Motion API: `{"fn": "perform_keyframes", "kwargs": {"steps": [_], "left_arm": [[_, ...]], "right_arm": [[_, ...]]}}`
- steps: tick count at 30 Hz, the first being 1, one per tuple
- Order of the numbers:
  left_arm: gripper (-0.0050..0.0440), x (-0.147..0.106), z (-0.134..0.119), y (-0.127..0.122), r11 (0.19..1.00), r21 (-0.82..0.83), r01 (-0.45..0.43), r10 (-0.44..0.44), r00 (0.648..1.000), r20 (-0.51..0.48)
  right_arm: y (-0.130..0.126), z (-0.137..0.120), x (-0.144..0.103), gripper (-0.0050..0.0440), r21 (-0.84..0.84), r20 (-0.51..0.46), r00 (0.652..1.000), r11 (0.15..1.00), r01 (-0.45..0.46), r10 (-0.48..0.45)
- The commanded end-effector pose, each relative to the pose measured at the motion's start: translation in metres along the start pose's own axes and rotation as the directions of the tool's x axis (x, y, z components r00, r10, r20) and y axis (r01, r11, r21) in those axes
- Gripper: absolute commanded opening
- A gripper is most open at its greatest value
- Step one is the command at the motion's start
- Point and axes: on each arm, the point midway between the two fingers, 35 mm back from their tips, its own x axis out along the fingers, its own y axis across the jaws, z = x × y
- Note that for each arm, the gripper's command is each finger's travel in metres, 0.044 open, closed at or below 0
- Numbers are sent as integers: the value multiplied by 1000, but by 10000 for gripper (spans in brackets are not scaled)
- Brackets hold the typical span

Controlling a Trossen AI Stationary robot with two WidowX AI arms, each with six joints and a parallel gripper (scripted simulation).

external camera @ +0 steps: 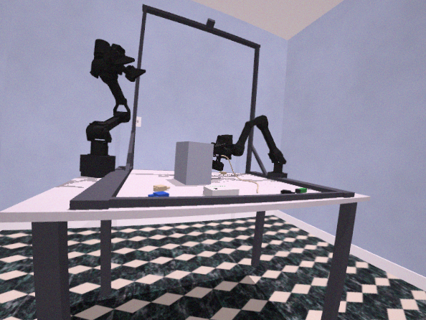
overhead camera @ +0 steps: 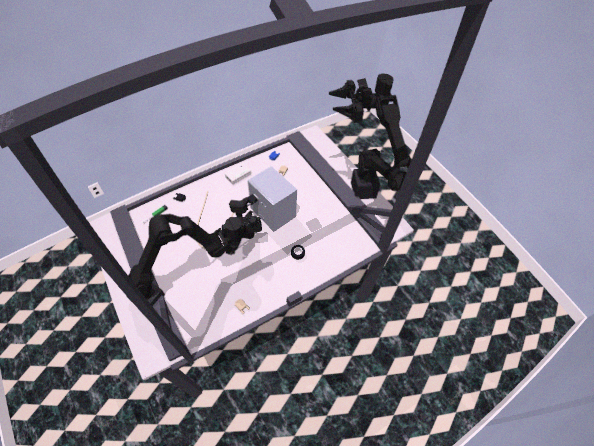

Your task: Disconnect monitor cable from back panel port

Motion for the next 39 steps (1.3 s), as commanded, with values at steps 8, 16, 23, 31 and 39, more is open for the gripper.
{"fn": "perform_keyframes", "kwargs": {"steps": [8,16,23,31,39], "left_arm": [[152,-1,1,7,1000,-4,-14,14,1000,1],[0,-1,1,7,1000,-4,-14,14,1000,1],[0,-1,1,7,1000,-4,-14,14,1000,1],[0,-1,1,9,997,-68,31,-31,1000,1],[0,0,1,10,989,-128,73,-73,997,6]], "right_arm": [[1,3,0,440,-4,1,1000,1000,-3,3],[1,3,0,440,-4,1,1000,1000,-3,3],[1,3,0,440,-4,1,1000,1000,-3,3],[1,3,0,440,-4,1,1000,1000,-3,3],[1,3,0,440,-4,1,1000,1000,-3,3]]}}
